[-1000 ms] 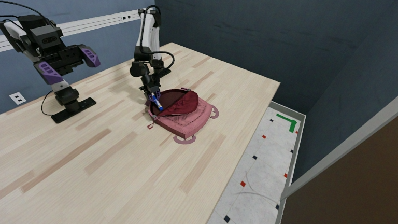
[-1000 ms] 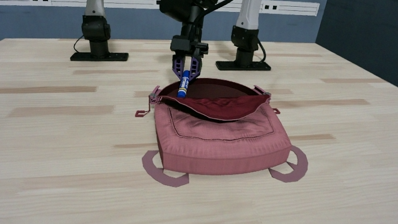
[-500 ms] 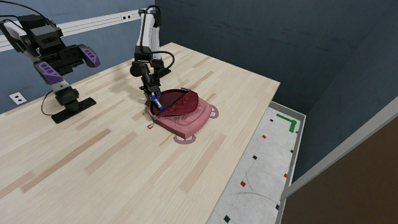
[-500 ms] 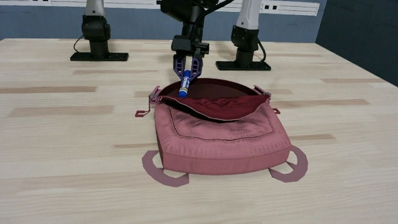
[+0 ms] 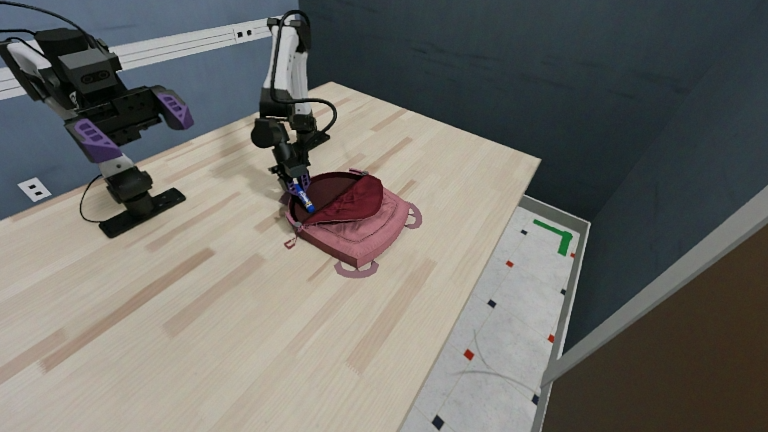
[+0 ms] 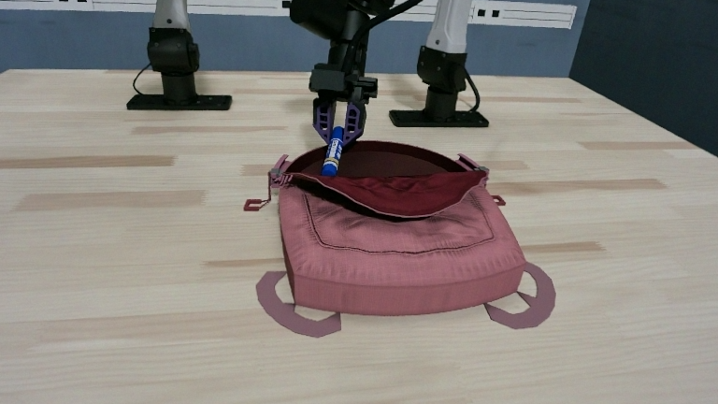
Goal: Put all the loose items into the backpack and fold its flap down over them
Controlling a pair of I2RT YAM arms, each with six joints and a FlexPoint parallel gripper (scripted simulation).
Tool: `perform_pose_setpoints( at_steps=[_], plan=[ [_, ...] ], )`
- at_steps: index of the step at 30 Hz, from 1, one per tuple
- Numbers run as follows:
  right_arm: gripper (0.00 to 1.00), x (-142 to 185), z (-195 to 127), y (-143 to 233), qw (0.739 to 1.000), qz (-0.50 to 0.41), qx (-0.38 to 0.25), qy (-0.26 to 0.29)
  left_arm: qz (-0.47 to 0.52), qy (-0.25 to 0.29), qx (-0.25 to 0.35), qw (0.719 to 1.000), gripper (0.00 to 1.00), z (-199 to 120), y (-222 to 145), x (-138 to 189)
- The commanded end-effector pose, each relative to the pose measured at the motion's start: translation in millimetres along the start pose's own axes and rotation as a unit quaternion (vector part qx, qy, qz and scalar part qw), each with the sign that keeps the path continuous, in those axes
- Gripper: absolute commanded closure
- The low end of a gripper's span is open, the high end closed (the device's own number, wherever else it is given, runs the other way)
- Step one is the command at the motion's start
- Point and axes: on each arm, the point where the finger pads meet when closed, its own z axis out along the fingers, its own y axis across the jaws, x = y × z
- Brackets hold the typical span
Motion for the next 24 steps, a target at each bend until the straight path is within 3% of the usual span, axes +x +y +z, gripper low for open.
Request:
perform_pose_setpoints(
  at_steps=[1, 5, 6, 10, 11, 15, 16, 24],
  plan=[
    [0.10, -6, -2, 0, 1.000, -0.001, -0.001, -0.008, -0.004, -0.006, 0.004, 1.000, 0.87, -3, -2, -4],
    [0.10, -6, -2, 0, 1.000, -0.001, -0.001, -0.008, -0.004, -0.006, 0.004, 1.000, 0.87, -3, -2, -4],
    [0.10, -6, -2, 0, 1.000, -0.001, -0.001, -0.008, -0.004, -0.006, 0.004, 1.000, 0.80, -3, -2, -4],
    [0.10, -6, -2, 0, 1.000, -0.001, -0.001, -0.008, -0.004, -0.006, 0.004, 1.000, 0.80, -3, -2, -4],
    [0.10, -6, -2, 0, 1.000, -0.001, -0.001, -0.008, -0.004, -0.006, 0.004, 1.000, 0.73, -3, -2, -4],
    [0.10, -6, -2, 0, 1.000, -0.001, -0.001, -0.008, -0.004, -0.006, 0.004, 1.000, 0.73, -3, -2, -4],
    [0.10, -6, -2, 0, 1.000, -0.001, -0.001, -0.008, -0.004, -0.006, 0.004, 1.000, 0.66, -3, -2, -4],
    [0.10, -6, -2, 0, 1.000, -0.001, -0.001, -0.008, -0.010, -0.016, 0.010, 1.000, 0.66, -13, -5, -14]
  ],
)
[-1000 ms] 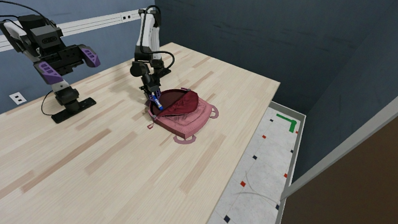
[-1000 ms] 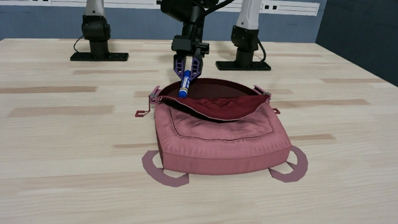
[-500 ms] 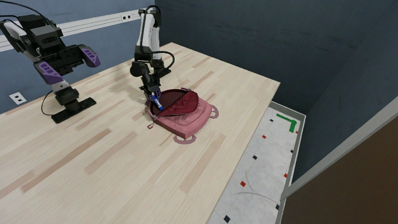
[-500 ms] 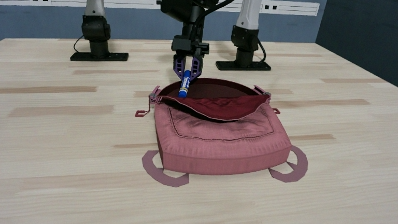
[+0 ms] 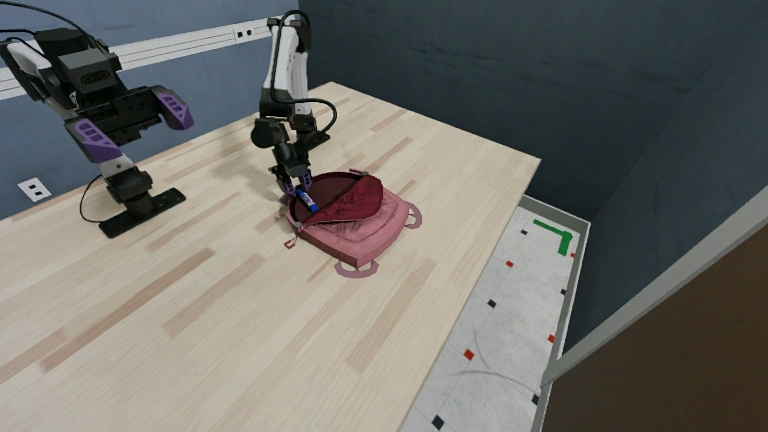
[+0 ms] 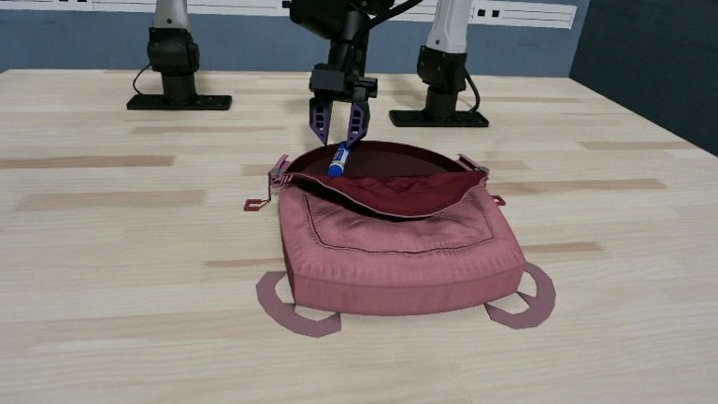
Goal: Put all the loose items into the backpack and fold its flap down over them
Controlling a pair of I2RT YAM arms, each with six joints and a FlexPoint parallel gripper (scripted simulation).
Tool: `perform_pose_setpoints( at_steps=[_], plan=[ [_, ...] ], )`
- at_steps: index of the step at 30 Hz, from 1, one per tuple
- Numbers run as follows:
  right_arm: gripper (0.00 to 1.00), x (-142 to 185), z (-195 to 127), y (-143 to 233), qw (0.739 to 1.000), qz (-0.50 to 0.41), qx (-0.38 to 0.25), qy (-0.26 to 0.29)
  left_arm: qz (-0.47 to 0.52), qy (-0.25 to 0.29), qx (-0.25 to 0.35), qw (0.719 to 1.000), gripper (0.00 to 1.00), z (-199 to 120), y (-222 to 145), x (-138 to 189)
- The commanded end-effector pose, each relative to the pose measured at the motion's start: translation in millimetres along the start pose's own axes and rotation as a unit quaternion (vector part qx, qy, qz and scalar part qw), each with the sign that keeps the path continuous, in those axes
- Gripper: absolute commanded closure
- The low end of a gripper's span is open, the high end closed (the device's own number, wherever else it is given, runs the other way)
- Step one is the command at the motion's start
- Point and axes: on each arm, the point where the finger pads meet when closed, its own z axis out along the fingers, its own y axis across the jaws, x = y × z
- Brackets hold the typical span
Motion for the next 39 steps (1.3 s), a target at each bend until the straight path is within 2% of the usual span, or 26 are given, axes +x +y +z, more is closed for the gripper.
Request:
perform_pose_setpoints(
  at_steps=[1, 23, 24, 38, 39],
  plan=[
    [0.10, -6, -2, 0, 1.000, -0.001, -0.001, -0.008, -0.009, -0.017, 0.010, 1.000, 0.66, -14, -6, -15],
    [0.10, -6, -2, 0, 1.000, -0.001, -0.001, -0.008, -0.007, -0.013, 0.008, 1.000, 0.66, -34, -2, -25],
    [0.10, -6, -2, 0, 1.000, -0.001, -0.001, -0.008, -0.006, -0.011, 0.006, 1.000, 0.23, -33, 0, -23],
    [0.10, -6, -2, 0, 1.000, -0.001, -0.001, -0.008, -0.004, -0.007, 0.004, 1.000, 0.23, -28, 0, -20],
    [0.10, -6, -2, 0, 1.000, -0.001, -0.001, -0.008, -0.007, -0.013, 0.007, 1.000, 0.23, -38, -1, -23]
  ],
)
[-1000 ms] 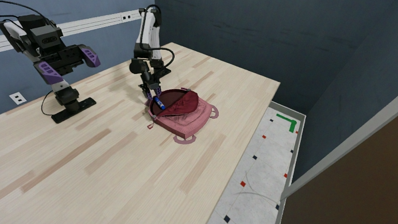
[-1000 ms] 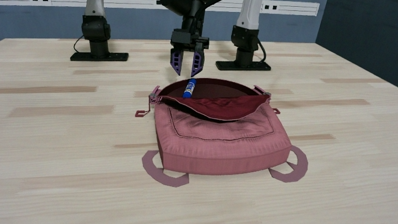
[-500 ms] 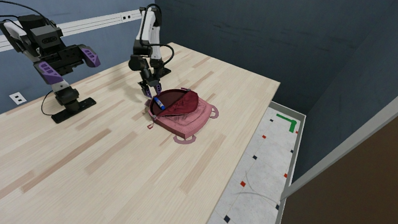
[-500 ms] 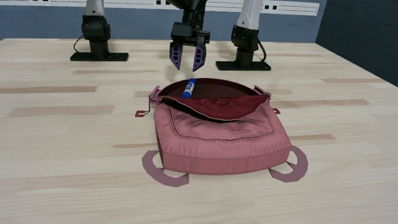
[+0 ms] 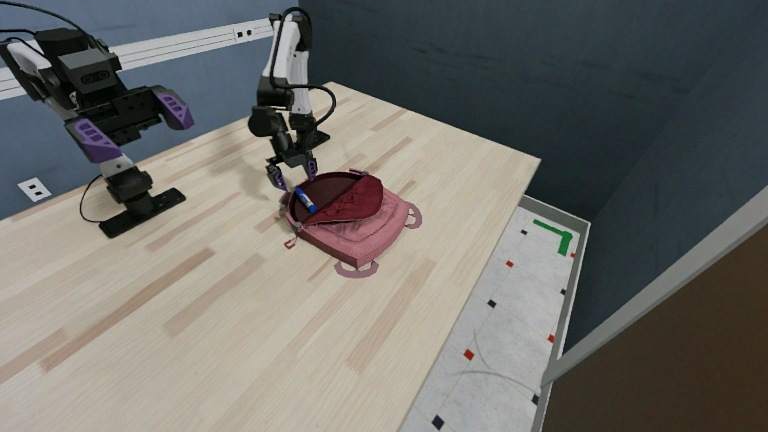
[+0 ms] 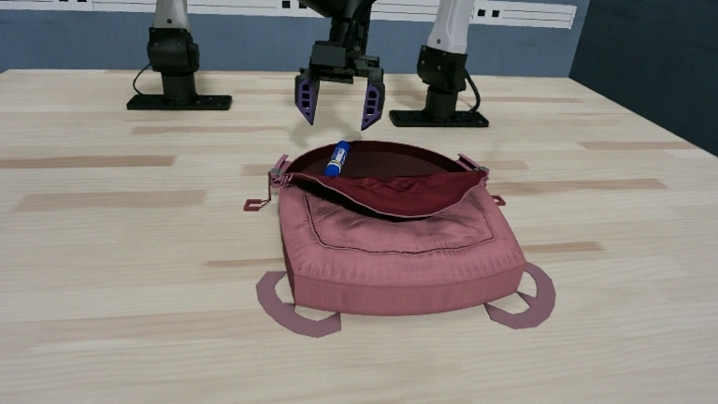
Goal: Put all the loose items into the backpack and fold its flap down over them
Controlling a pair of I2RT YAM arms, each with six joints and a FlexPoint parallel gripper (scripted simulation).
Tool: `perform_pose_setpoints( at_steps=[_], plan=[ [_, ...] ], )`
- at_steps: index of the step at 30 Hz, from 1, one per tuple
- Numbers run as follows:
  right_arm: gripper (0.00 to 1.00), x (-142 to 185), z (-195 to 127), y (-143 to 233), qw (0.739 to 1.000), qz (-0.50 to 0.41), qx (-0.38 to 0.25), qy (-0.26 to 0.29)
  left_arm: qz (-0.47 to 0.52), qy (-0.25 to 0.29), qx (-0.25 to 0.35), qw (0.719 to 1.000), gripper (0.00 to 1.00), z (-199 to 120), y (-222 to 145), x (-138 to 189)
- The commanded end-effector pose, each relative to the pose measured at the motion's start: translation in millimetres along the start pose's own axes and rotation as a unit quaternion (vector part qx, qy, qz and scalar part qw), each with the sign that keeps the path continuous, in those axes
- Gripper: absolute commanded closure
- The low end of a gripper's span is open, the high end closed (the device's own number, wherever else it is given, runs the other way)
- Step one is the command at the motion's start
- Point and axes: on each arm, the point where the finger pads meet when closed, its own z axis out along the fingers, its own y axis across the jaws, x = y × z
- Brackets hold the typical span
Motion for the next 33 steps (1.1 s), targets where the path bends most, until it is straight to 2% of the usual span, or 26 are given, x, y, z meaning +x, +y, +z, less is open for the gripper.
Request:
perform_pose_setpoints(
  at_steps=[1, 19, 24, 26, 27, 33],
  plan=[
    [0.10, -6, -2, 0, 1.000, -0.001, -0.001, -0.008, -0.007, -0.013, 0.006, 1.000, 0.23, -18, -2, -10],
    [0.10, -6, -2, 0, 1.000, -0.001, -0.001, -0.008, -0.007, -0.012, 0.006, 1.000, 0.23, -72, -1, -8],
    [0.10, -6, -2, 0, 1.000, -0.001, -0.001, -0.008, -0.007, -0.012, 0.006, 1.000, 0.23, -73, 0, -7],
    [0.10, -6, -2, 0, 1.000, -0.001, -0.001, -0.008, -0.003, 0.001, -0.009, 1.000, 0.23, -63, 6, 0],
    [0.10, -6, -2, 0, 1.000, -0.001, -0.001, -0.008, 0.003, 0.006, -0.005, 1.000, 0.10, -64, 16, 7],
    [0.10, -6, -2, 0, 1.000, -0.001, -0.001, -0.008, 0.004, 0.007, -0.002, 1.000, 0.10, -69, 53, 16]
  ],
)
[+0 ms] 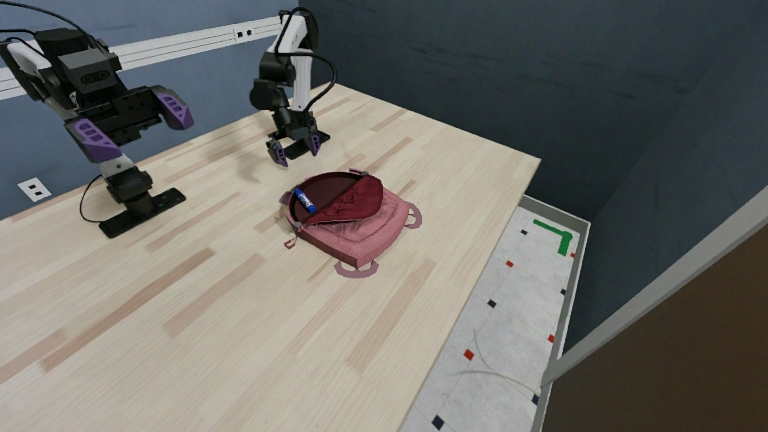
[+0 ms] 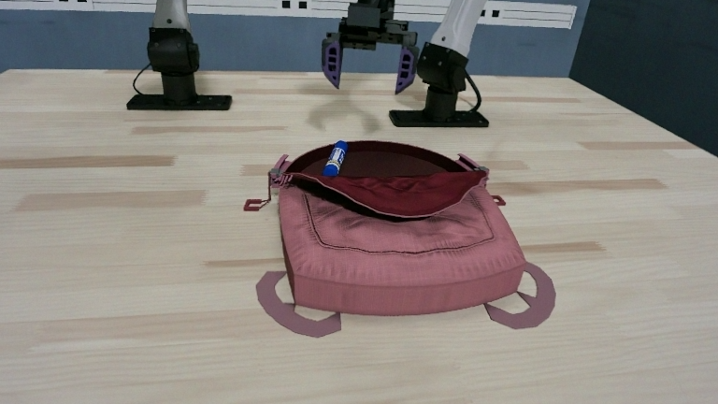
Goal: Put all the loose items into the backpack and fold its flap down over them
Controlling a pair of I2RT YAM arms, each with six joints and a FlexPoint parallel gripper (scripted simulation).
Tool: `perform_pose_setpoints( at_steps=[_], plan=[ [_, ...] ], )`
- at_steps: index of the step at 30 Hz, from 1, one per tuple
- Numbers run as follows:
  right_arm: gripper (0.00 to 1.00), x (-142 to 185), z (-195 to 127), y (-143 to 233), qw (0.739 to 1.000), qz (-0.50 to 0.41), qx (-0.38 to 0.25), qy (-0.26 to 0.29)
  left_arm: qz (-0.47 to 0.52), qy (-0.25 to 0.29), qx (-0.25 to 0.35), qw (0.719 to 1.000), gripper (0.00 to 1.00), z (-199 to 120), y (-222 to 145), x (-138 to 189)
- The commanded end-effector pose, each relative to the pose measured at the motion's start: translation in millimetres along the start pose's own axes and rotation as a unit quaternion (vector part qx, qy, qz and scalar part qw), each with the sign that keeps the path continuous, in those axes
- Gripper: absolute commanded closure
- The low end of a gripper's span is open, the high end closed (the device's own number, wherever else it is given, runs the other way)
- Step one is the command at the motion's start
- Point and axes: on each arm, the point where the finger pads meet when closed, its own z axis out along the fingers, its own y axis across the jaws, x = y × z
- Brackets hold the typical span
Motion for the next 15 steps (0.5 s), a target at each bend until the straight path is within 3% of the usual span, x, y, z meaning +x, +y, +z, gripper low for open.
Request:
perform_pose_setpoints(
  at_steps=[1, 15],
  plan=[
    [0.10, -6, -2, 0, 1.000, -0.001, -0.001, -0.008, 0.014, 0.008, 0.007, 1.000, 0.10, -9, 23, 7],
    [0.10, -6, -2, 0, 1.000, -0.001, -0.001, -0.008, 0.013, 0.007, 0.012, 1.000, 0.10, -18, 99, 23]
  ],
)
